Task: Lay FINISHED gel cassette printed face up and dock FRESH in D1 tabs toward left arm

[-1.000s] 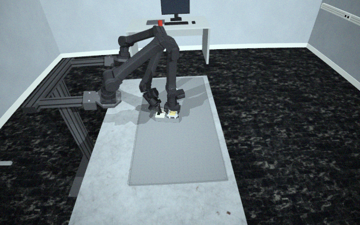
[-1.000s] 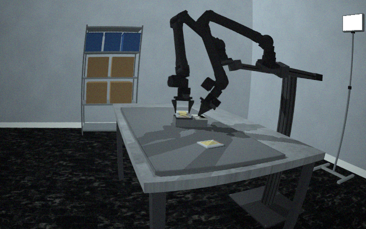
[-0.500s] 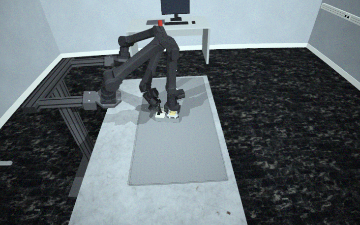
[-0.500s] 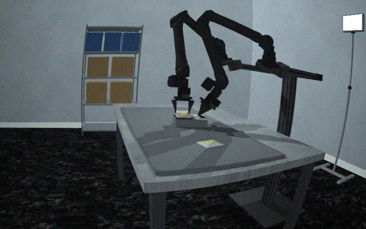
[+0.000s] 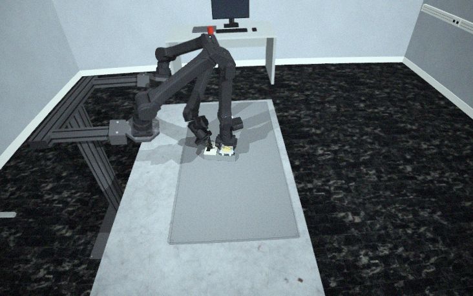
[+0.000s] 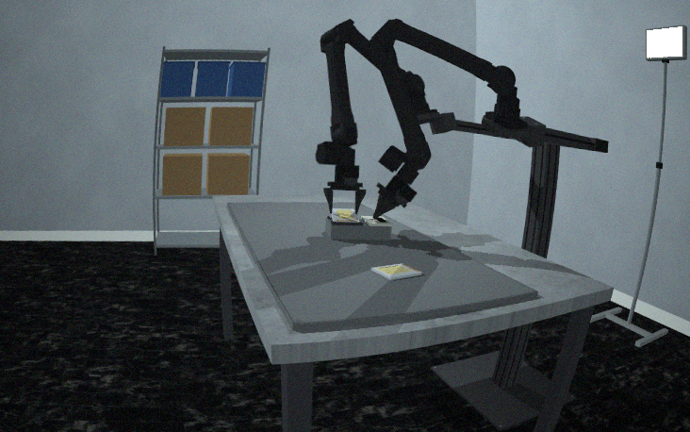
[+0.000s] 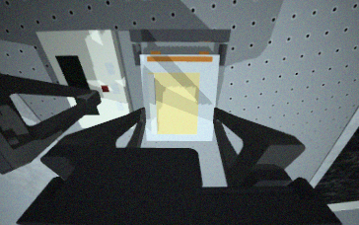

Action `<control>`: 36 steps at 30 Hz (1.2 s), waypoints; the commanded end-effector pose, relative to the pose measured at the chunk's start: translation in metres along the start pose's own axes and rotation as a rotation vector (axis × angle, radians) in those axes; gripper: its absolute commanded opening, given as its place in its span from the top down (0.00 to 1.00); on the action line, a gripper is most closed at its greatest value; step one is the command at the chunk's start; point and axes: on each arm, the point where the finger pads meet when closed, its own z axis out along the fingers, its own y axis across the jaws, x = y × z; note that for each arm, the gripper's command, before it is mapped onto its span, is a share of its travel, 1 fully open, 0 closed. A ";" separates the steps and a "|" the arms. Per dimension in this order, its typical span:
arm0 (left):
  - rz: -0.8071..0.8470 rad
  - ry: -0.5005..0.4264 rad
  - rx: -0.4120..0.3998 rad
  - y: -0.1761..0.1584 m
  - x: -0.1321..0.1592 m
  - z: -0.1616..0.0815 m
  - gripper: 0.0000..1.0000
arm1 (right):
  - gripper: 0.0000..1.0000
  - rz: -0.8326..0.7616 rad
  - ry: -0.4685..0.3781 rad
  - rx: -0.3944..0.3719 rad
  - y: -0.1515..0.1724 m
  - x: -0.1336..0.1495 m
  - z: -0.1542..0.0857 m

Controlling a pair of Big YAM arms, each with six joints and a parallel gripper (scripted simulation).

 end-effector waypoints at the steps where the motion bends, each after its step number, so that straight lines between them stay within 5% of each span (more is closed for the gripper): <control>1: 0.028 -0.065 -0.127 0.070 -0.031 0.024 1.00 | 1.00 -0.001 -0.003 0.004 -0.002 -0.002 -0.002; 36: 0.028 -0.065 -0.127 0.070 -0.028 0.025 1.00 | 1.00 -0.001 -0.003 0.004 -0.002 -0.002 -0.002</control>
